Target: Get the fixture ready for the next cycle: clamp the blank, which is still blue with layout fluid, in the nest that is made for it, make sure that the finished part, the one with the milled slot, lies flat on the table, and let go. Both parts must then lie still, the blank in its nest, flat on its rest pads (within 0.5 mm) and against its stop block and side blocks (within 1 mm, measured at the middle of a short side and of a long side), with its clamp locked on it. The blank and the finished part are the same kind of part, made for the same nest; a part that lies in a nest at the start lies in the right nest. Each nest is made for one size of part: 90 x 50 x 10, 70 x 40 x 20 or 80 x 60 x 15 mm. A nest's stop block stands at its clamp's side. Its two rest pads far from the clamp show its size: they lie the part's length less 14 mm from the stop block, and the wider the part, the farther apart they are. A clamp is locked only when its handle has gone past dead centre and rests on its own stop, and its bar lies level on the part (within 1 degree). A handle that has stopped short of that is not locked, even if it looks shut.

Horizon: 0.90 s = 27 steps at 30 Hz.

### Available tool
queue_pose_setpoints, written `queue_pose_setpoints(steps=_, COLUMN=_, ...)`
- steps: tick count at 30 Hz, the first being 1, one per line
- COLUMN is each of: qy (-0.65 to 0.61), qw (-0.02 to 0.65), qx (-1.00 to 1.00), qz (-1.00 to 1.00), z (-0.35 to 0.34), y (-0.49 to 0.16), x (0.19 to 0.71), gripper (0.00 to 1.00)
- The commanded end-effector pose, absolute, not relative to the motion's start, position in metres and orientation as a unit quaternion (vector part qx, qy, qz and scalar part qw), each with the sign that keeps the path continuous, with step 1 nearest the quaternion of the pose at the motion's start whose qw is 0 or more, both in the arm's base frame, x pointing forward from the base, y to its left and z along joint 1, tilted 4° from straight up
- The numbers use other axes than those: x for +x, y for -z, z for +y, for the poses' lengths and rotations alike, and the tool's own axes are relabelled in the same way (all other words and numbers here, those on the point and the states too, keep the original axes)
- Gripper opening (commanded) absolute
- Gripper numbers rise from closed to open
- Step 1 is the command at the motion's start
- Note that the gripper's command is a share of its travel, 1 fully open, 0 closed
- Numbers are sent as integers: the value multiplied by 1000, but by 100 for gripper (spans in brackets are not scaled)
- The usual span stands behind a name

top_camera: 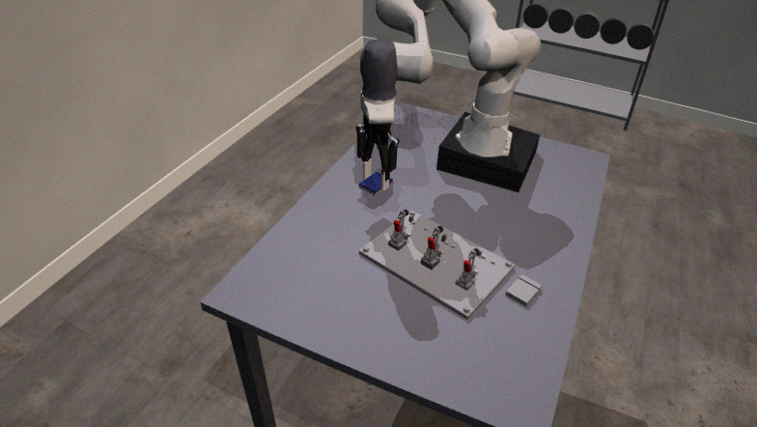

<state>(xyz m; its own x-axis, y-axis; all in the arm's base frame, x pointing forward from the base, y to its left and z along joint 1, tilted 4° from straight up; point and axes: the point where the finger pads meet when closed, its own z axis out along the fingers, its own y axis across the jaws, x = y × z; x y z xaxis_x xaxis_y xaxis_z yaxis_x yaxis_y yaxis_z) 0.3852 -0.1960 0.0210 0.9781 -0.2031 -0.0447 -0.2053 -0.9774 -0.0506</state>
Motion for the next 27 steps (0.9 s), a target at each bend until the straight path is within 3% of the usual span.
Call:
queue_pose_setpoints(steps=1, qy=-18, qw=28, qx=-994, qz=107, z=-196, y=-21, x=386, gripper=0)
queue_pose_setpoints(steps=27, qy=-18, qw=28, qx=-993, qz=110, z=-155, y=-20, x=396, gripper=0)
